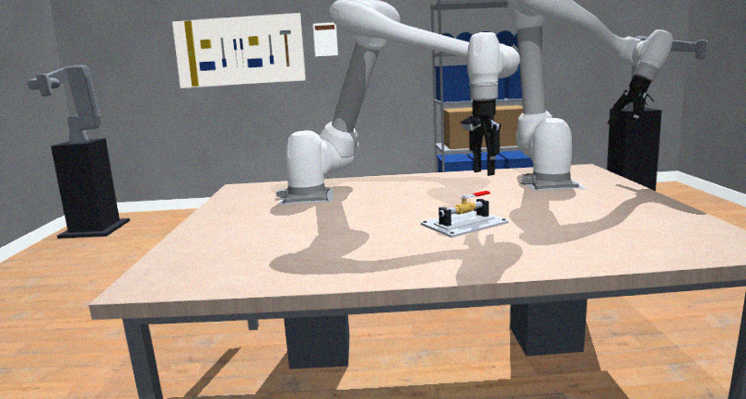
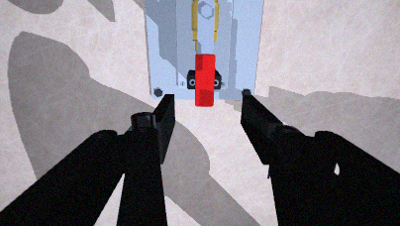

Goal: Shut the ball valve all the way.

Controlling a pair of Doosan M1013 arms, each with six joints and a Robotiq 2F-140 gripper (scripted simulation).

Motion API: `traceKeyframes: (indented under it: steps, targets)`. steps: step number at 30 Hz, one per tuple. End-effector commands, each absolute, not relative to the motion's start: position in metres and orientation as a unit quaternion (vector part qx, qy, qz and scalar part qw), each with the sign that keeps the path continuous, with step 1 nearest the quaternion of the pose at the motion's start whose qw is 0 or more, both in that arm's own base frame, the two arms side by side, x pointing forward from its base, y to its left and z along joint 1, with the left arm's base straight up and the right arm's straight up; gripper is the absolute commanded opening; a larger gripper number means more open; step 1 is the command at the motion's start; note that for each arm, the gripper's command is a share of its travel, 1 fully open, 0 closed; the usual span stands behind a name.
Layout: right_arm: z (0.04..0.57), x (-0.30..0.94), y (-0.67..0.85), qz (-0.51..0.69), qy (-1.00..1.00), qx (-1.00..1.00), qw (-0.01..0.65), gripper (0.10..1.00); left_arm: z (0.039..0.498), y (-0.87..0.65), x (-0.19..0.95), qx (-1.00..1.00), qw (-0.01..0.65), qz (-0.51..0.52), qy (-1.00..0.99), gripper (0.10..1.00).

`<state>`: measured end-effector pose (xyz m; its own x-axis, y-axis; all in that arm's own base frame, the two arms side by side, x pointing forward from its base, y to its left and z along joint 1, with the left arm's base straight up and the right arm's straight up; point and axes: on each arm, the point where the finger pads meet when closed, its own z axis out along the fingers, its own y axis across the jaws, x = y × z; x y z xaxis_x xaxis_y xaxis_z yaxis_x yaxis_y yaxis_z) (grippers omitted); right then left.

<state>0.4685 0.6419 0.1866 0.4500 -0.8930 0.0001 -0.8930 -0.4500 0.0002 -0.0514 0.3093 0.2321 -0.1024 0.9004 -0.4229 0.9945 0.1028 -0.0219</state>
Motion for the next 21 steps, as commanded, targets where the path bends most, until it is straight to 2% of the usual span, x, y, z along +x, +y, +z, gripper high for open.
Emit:
traceKeyframes:
  steps: [1, 21]
  targets:
    - [0.184, 0.469, 0.642, 0.000, -0.524, 0.851, -0.001, 0.460, 0.233, 0.310, -0.052, 0.652, 0.153, -0.153, 0.727, 1.000]
    - [0.158, 0.469, 0.643, 0.000, -0.524, 0.851, -0.001, 0.460, 0.233, 0.310, -0.052, 0.652, 0.153, -0.153, 0.727, 1.000]
